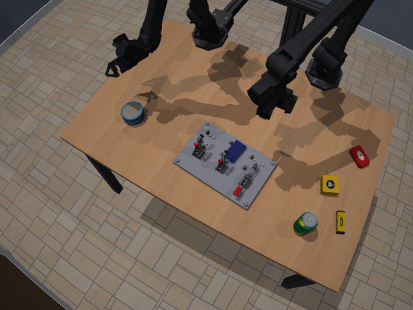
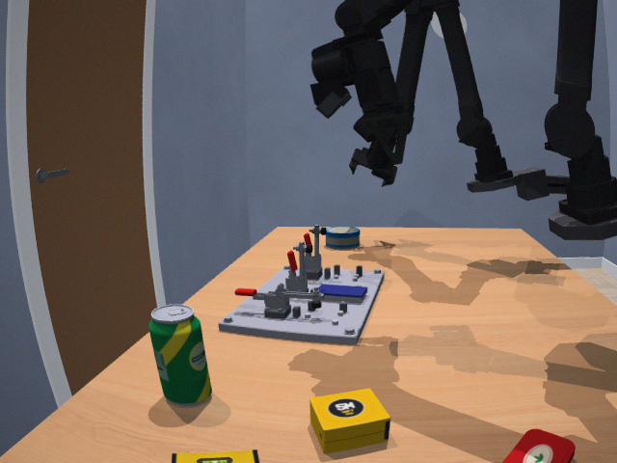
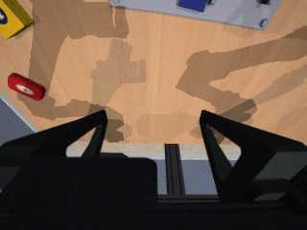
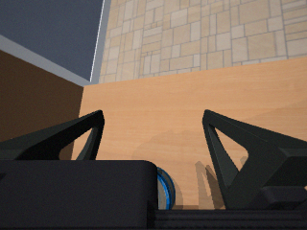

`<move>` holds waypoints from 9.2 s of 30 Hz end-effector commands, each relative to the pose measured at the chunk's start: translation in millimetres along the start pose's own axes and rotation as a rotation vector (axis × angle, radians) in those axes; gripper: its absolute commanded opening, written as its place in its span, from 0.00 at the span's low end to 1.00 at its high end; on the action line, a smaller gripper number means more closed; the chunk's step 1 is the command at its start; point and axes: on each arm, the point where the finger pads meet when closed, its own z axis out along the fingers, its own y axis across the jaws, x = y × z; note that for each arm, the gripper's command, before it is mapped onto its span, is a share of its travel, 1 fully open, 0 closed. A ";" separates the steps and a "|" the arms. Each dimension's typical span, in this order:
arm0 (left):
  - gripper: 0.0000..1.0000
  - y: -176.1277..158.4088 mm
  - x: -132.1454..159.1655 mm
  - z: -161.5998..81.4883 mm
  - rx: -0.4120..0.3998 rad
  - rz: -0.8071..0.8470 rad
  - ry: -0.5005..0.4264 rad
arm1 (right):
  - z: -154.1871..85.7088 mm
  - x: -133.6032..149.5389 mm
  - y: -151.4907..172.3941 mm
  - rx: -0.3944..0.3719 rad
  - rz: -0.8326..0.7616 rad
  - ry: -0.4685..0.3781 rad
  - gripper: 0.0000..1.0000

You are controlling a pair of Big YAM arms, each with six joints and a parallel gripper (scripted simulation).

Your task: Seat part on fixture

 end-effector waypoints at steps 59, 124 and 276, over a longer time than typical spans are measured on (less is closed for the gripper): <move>1.00 -77.3 -118.8 143.7 0.095 0.454 -0.760 | -420.5 156.7 32.6 -1.225 -1.304 0.328 1.00; 0.00 -51.2 -149.5 191.2 0.226 -1.056 -0.250 | -471.7 209.8 -27.4 -1.652 -1.478 0.343 1.00; 0.00 -84.4 -77.5 202.4 0.001 0.116 -0.187 | -474.3 208.8 -28.7 -1.658 -1.475 0.351 1.00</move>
